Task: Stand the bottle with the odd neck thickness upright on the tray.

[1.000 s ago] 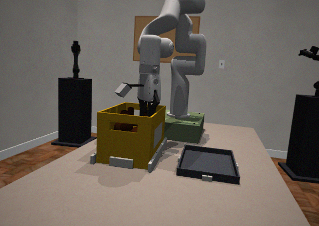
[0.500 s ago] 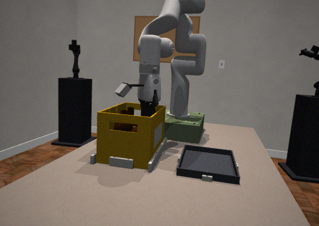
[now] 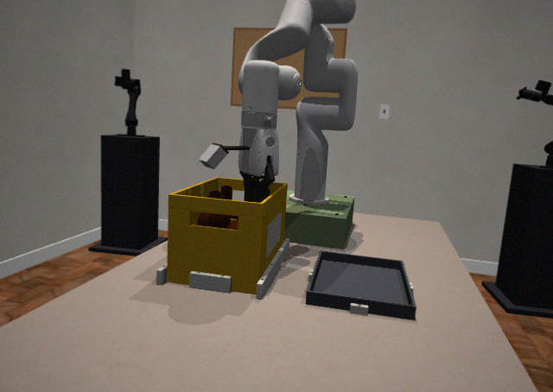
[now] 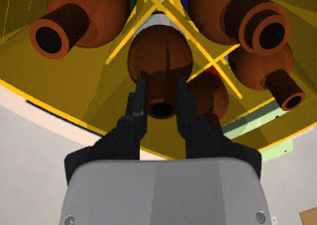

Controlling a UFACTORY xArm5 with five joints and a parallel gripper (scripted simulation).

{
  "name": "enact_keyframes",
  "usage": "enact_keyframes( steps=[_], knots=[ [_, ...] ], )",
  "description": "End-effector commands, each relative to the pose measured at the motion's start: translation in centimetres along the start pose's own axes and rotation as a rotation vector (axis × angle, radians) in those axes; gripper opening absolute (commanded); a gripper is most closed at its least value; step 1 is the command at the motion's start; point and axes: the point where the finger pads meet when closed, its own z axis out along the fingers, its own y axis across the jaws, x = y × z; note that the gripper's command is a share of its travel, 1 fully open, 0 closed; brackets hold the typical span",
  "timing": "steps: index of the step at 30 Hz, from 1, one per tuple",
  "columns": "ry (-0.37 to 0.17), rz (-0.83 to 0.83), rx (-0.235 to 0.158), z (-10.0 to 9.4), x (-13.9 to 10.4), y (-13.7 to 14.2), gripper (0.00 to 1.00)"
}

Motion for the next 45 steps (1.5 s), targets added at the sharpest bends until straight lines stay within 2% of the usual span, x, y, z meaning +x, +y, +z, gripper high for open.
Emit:
enact_keyframes(
  steps=[1, 11, 12, 45],
  knots=[
    [0.003, 0.0, 0.002, -0.12, 0.11, -0.07, 0.0],
    [0.003, 0.0, 0.002, -0.12, 0.11, -0.07, 0.0],
    [0.003, 0.0, 0.002, -0.12, 0.11, -0.07, 0.65],
    [0.003, 0.0, 0.002, -0.12, 0.11, -0.07, 0.65]
  ],
)
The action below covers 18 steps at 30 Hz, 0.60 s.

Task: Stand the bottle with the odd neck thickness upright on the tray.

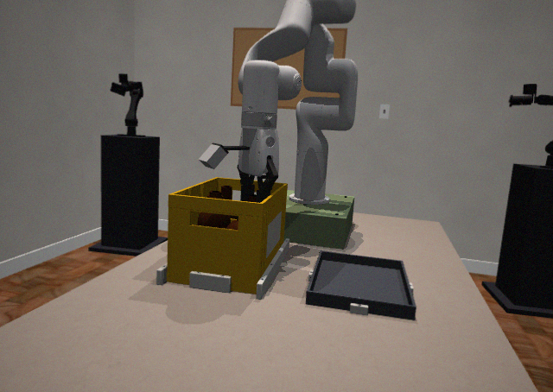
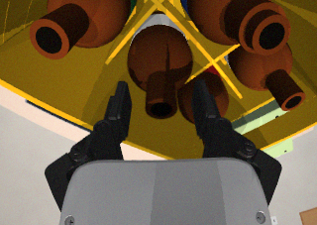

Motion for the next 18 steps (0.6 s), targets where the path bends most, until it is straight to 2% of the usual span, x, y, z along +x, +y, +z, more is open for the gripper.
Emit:
enact_keyframes(
  steps=[1, 10, 18],
  knots=[
    [0.003, 0.0, 0.002, -0.1, 0.1, -0.1, 0.65],
    [0.003, 0.0, 0.002, -0.5, 0.1, -0.1, 0.65],
    [0.003, 0.0, 0.002, -2.2, 0.1, -0.1, 0.65]
  ],
)
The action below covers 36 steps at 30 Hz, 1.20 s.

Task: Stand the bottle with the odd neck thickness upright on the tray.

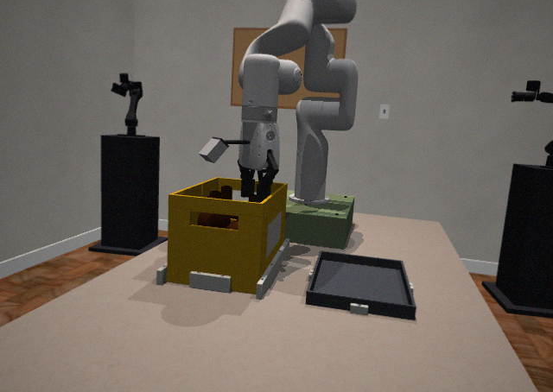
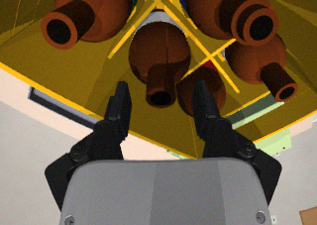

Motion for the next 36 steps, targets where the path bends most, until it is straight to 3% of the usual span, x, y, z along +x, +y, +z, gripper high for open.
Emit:
enact_keyframes(
  steps=[1, 20, 33, 34, 36],
  knots=[
    [0.003, 0.0, 0.002, -1.2, 0.1, -0.1, 0.65],
    [0.003, 0.0, 0.002, -6.5, 0.1, -0.1, 0.65],
    [0.003, 0.0, 0.002, -7.3, 0.1, -0.1, 0.65],
    [0.003, 0.0, 0.002, -7.3, 0.1, -0.1, 0.0],
    [0.003, 0.0, 0.002, -7.3, 0.1, -0.1, 0.0]
  ],
)
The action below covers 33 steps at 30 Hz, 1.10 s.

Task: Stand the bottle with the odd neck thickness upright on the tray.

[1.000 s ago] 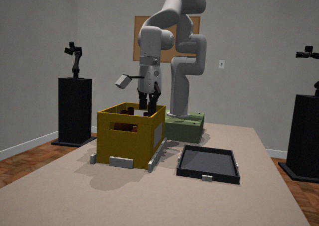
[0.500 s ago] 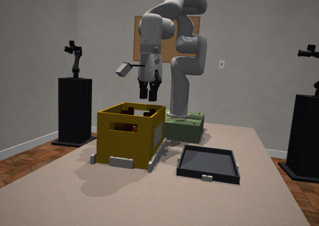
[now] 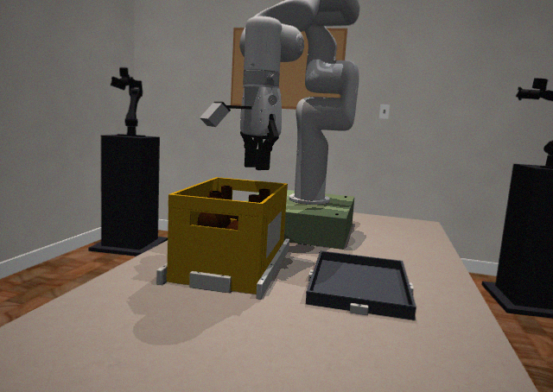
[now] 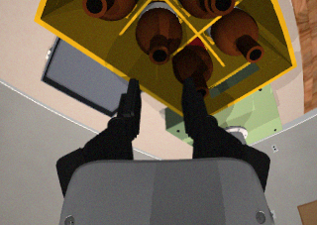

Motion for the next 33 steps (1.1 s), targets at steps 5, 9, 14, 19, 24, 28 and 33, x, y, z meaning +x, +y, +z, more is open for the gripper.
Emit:
enact_keyframes(
  steps=[5, 9, 14, 19, 24, 28, 33],
  knots=[
    [0.003, 0.0, 0.002, -0.15, 0.1, -0.07, 0.0],
    [0.003, 0.0, 0.002, -0.15, 0.1, -0.07, 0.0],
    [0.003, 0.0, 0.002, -0.15, 0.1, -0.07, 0.0],
    [0.003, 0.0, 0.002, -0.15, 0.1, -0.07, 0.0],
    [0.003, 0.0, 0.002, -0.15, 0.1, -0.07, 0.0],
    [0.003, 0.0, 0.002, -0.15, 0.1, -0.07, 0.0],
    [0.003, 0.0, 0.002, -0.25, 0.81, -0.16, 0.0]
  ],
)
